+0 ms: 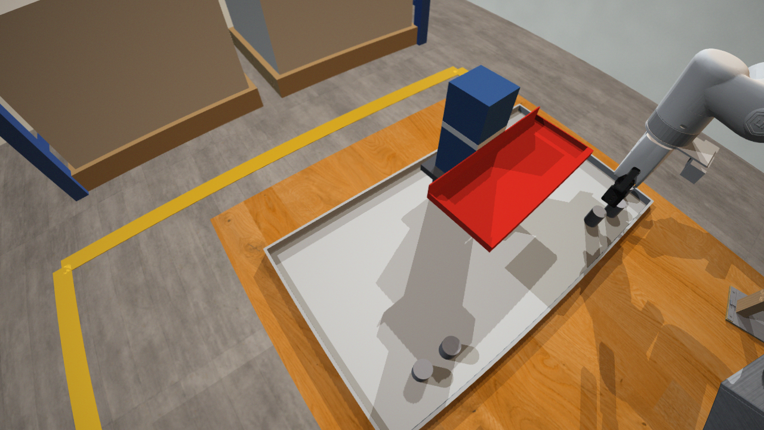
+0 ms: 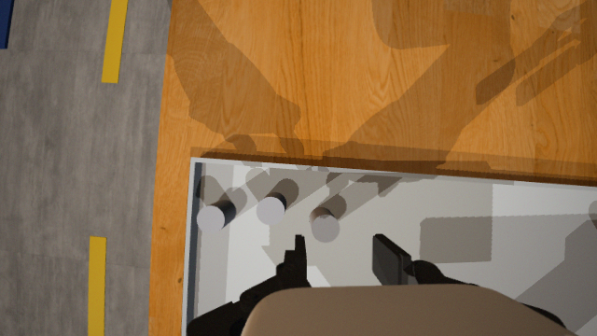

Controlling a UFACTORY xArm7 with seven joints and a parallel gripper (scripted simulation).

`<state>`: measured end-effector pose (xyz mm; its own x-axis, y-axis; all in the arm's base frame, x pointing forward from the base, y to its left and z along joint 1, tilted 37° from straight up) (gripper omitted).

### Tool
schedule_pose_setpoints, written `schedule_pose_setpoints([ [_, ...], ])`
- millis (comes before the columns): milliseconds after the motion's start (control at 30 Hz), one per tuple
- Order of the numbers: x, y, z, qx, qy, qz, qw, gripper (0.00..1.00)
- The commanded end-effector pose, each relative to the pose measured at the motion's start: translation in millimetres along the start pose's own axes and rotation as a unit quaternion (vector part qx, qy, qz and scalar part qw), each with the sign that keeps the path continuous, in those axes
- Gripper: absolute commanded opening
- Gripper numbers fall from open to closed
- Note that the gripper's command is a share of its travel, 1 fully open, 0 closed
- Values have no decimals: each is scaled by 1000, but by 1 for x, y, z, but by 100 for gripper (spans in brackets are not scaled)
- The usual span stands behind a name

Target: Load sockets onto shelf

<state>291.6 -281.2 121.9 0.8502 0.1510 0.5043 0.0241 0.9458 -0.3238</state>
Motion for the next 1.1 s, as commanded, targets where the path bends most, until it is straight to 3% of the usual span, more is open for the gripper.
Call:
schedule_pose_setpoints([
  [0,0,0,-1,-1,0,0,1000,61],
  [433,1,-1,-28,-1,0,0,1000,61],
  [833,1,-1,-31,-1,0,0,1000,61],
  [1067,1,-1,-50,-1,0,0,1000,61],
])
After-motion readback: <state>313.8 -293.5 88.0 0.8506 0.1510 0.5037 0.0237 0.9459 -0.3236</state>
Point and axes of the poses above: the point where the finger pads meet when closed, its own z axis back along the fingers, its own y axis across the jaws, x = y × z, the point moved 1 cm from there along z, back along the fingers, and after that the axes turned 10 degrees about z, right-handed, at the moved point
